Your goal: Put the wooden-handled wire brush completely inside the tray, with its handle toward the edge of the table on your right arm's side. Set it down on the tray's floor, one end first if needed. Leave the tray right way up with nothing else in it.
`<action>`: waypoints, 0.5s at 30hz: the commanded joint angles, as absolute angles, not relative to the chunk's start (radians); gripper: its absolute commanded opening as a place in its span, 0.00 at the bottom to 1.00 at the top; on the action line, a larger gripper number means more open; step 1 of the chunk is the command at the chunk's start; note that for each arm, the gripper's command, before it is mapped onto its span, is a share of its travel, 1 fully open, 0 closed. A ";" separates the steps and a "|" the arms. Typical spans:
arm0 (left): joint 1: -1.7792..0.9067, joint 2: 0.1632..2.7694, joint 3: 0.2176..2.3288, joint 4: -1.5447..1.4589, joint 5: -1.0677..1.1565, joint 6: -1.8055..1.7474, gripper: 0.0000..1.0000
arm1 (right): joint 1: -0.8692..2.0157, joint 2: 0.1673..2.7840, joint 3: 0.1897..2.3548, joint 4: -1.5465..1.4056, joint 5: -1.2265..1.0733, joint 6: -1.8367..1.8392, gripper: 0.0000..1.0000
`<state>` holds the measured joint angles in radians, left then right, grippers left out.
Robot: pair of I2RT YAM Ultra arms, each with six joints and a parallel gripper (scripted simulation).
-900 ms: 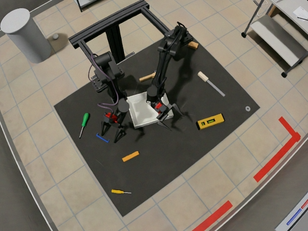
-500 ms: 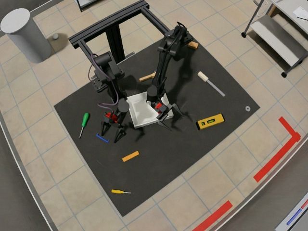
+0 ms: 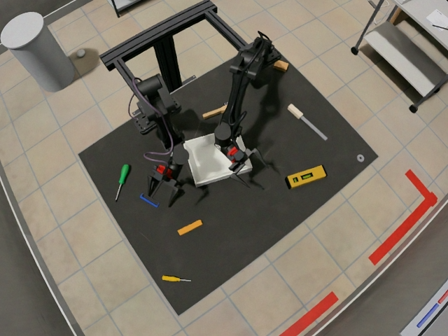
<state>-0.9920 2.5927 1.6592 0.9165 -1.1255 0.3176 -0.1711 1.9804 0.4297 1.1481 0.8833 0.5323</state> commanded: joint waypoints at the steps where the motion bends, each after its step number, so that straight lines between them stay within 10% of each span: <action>1: -0.966 2.486 1.532 0.871 -1.105 0.179 1.00 | -0.146 1.934 0.402 1.002 0.851 0.417 1.00; 15: -0.843 2.091 0.955 0.663 -0.880 -0.185 1.00 | -0.084 1.768 0.324 0.535 0.763 0.168 1.00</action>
